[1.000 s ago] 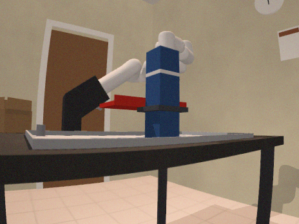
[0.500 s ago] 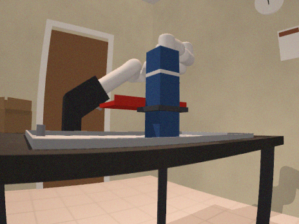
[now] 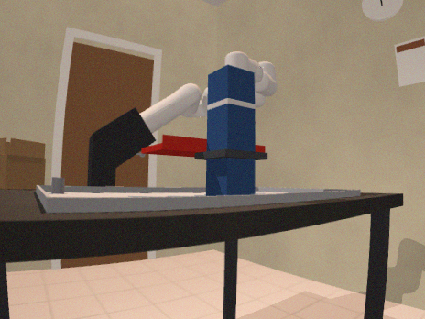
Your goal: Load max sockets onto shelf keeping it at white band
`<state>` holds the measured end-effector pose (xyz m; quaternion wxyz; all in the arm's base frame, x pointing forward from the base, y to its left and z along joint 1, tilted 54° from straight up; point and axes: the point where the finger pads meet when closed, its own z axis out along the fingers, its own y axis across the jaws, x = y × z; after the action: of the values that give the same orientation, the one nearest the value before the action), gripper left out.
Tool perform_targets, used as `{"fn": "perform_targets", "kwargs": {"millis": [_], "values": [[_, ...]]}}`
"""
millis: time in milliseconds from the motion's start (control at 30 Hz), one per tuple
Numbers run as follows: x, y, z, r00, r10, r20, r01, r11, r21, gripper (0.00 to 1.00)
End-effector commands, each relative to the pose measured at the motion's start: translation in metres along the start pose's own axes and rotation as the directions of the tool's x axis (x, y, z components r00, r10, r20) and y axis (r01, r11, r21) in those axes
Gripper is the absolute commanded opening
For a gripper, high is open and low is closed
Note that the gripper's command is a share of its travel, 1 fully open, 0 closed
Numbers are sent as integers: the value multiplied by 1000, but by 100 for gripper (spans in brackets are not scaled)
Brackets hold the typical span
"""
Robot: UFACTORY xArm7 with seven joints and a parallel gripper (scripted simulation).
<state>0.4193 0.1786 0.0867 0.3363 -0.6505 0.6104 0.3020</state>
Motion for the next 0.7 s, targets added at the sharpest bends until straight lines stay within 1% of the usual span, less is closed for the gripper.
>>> {"fn": "perform_targets", "kwargs": {"millis": [0, 200, 233, 667], "values": [[0, -1, -1, 1000, 0, -1, 0, 1000, 4, 61], [0, -1, 0, 1000, 0, -1, 0, 1000, 4, 61], [0, -1, 0, 1000, 0, -1, 0, 1000, 4, 0], [0, -1, 0, 1000, 0, -1, 0, 1000, 4, 0]]}}
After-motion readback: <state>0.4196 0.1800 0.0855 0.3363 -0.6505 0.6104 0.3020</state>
